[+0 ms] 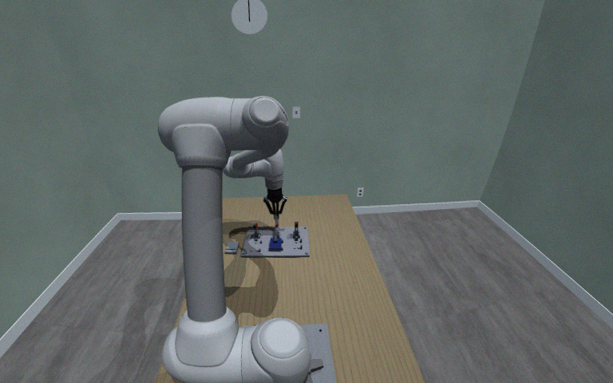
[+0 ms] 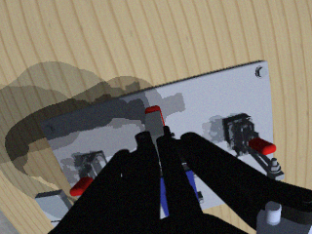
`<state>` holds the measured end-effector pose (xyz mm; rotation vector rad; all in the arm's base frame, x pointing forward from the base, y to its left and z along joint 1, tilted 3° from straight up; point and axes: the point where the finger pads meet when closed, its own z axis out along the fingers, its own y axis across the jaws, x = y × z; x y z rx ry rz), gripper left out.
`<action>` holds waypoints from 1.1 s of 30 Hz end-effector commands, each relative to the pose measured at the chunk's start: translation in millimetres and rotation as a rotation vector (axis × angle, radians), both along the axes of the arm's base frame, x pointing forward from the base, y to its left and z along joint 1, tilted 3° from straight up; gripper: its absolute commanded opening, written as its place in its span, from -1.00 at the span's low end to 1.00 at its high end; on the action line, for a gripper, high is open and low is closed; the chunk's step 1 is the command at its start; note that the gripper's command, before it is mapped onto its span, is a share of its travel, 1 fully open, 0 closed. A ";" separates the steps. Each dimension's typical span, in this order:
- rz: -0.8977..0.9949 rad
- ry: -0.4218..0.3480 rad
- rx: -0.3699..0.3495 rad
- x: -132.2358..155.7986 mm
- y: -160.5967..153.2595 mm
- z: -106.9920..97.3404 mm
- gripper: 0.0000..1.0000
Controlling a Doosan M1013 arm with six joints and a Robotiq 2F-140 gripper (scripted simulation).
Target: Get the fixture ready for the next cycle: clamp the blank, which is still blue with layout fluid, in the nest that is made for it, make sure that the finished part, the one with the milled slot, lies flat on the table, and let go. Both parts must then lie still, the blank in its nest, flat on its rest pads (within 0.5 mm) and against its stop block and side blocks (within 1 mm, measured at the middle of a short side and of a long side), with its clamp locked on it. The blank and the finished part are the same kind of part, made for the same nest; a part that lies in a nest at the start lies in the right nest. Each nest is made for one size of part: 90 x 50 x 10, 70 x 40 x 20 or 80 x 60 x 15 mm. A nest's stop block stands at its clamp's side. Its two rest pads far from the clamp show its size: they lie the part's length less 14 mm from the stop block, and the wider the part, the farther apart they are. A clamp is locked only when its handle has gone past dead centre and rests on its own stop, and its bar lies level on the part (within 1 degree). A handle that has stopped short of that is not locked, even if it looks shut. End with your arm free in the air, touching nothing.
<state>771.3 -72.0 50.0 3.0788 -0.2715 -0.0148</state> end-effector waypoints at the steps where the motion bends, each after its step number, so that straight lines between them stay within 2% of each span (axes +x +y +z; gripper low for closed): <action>1: 0.000 0.000 0.000 0.0 0.0 0.0 -1.00; 33: 0.000 0.000 0.000 -0.1 -0.2 -3.8 -1.00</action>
